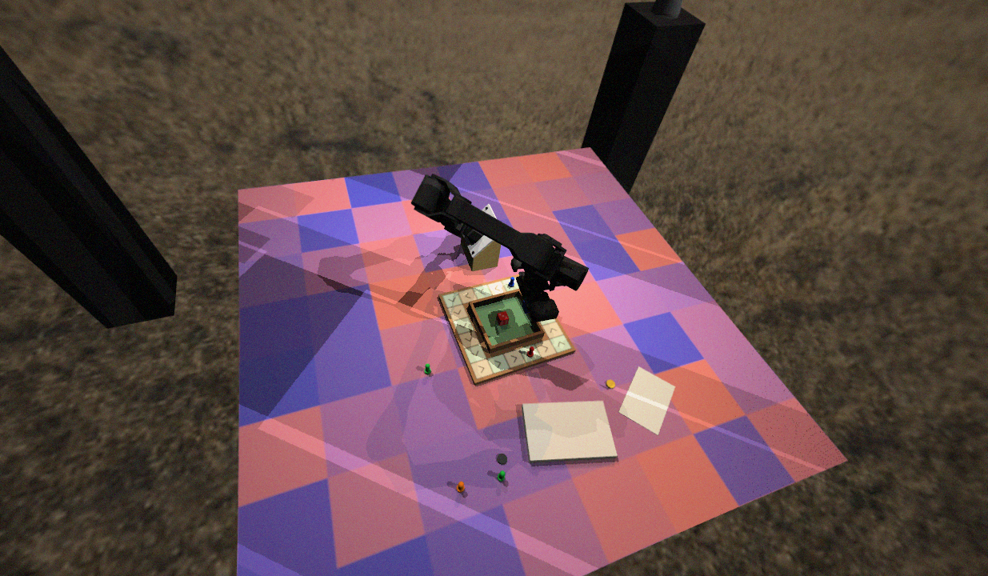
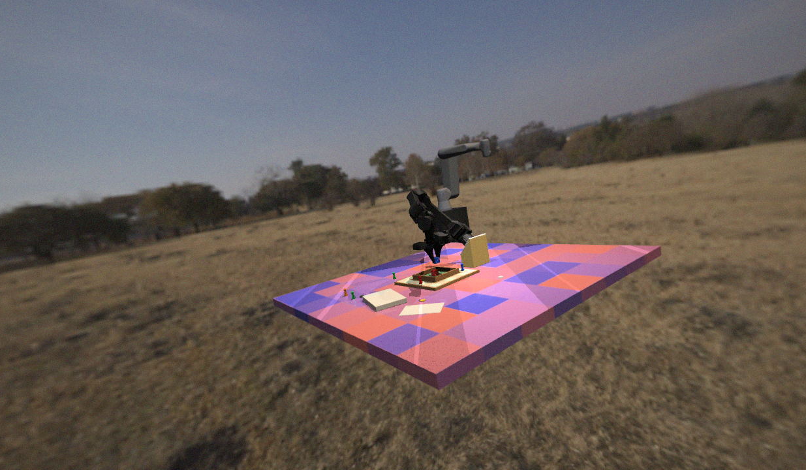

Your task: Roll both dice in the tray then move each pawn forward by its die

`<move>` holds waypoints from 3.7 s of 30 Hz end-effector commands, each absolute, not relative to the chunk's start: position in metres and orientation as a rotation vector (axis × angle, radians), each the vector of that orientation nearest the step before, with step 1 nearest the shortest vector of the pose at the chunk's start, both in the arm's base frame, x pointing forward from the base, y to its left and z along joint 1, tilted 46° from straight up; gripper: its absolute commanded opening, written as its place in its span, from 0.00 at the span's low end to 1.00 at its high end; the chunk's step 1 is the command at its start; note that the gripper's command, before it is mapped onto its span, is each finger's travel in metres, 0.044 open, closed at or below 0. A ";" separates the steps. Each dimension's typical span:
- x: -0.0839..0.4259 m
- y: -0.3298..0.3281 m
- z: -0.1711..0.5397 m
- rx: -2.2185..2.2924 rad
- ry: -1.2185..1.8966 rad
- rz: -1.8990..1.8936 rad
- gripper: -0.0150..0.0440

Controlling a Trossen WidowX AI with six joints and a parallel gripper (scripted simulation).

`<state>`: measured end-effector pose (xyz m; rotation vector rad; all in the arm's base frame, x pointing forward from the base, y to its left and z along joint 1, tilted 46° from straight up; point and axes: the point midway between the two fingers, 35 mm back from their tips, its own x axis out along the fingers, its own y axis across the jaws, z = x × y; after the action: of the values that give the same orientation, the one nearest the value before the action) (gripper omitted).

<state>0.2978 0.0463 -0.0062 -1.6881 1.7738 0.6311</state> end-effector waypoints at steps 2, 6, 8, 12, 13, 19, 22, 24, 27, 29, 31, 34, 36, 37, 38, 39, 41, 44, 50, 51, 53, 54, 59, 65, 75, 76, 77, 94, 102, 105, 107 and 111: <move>0.307 0.038 -0.002 -1.740 1.773 0.692 0.25; 0.307 0.037 -0.003 -1.735 1.772 0.697 0.25; 0.305 0.036 -0.004 -1.693 1.764 0.734 0.25; 0.301 0.033 -0.009 -1.572 1.720 0.843 0.25; 0.300 0.033 -0.010 -1.543 1.705 0.868 0.25; 0.297 0.031 -0.015 -1.387 1.585 1.006 0.25; 0.297 0.031 -0.016 -1.321 1.508 1.064 0.25; 0.297 0.031 -0.016 -1.282 1.451 1.098 0.25; 0.297 0.031 -0.016 -1.231 1.358 1.142 0.25; 0.297 0.031 -0.016 -1.201 1.292 1.167 0.25; 0.297 0.031 -0.016 -1.176 1.222 1.188 0.25; 0.298 0.031 -0.015 -1.160 1.169 1.200 0.25; 0.298 0.031 -0.015 -1.160 1.169 1.200 0.25; 0.298 0.031 -0.013 -1.160 1.169 1.200 0.25; 0.300 0.031 -0.006 -1.161 1.169 1.200 0.25; 0.303 0.031 0.003 -1.161 1.169 1.200 0.25; 0.308 0.031 0.024 -1.161 1.169 1.200 0.25; 0.309 0.031 0.027 -1.161 1.169 1.200 0.25; 0.306 0.030 0.025 -1.161 1.169 1.200 0.25; 0.306 0.030 0.025 -1.161 1.169 1.200 0.25; 0.307 0.030 0.026 -1.161 1.169 1.200 0.25; 0.307 0.030 0.026 -1.161 1.169 1.200 0.25; 0.307 0.030 0.025 -1.162 1.175 1.193 0.25; 0.307 0.030 0.025 -1.162 1.175 1.193 0.30; 0.306 0.050 0.044 -1.160 1.170 1.199 0.74; 0.305 0.057 0.051 -1.159 1.169 1.201 0.79; 0.304 0.059 0.053 -1.159 1.168 1.202 0.83; 0.307 0.049 0.009 -1.740 1.773 0.692 1.00; 0.319 0.048 0.006 -1.500 1.763 0.501 0.82; 0.339 0.042 0.004 -1.283 1.742 0.182 0.69; 0.352 0.038 0.003 -1.134 1.707 -0.019 0.60; 0.375 0.026 0.001 -0.832 1.592 -0.393 0.59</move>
<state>0.3401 0.0442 0.0062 -1.2629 1.7310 0.1681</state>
